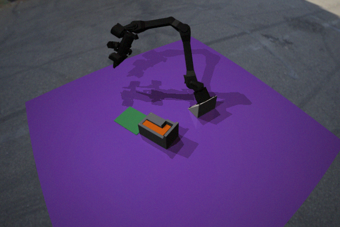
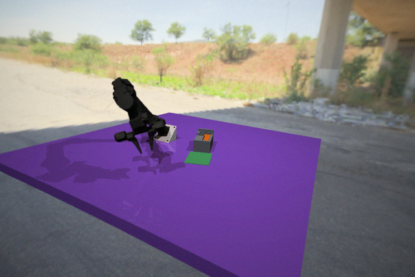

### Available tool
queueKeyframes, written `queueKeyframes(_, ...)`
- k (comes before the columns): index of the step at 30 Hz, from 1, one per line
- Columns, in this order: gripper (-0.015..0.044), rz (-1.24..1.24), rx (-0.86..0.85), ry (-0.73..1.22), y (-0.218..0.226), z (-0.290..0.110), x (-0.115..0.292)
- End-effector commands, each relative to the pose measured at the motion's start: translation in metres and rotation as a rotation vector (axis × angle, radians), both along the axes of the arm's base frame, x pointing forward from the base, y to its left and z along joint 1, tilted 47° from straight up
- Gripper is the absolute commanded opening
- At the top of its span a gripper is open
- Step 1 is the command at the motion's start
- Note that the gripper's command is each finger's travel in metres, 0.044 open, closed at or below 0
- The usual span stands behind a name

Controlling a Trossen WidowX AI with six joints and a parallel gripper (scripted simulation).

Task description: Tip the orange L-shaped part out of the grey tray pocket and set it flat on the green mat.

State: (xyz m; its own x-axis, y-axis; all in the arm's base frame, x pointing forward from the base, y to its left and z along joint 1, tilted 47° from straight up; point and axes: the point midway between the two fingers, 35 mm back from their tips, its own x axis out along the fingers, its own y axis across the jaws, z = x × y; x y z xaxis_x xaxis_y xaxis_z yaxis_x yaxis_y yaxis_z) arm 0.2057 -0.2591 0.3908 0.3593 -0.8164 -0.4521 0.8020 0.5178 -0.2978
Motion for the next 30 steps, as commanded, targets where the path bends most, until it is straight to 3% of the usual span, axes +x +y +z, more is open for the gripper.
queueKeyframes(1, 0.018, 0.085, 0.106, 0.053, 0.02, -0.039, 0.043)
queueKeyframes(9, 0.018, 0.262, 0.289, 0.302, 0.091, -0.131, 0.119)
queueKeyframes(16, 0.018, 0.397, 0.365, 0.584, 0.177, -0.209, 0.148)
queueKeyframes(23, 0.018, 0.443, 0.347, 0.901, 0.267, -0.282, 0.136)
queueKeyframes(30, 0.018, 0.431, 0.16, 1.196, 0.344, -0.339, 0.091)
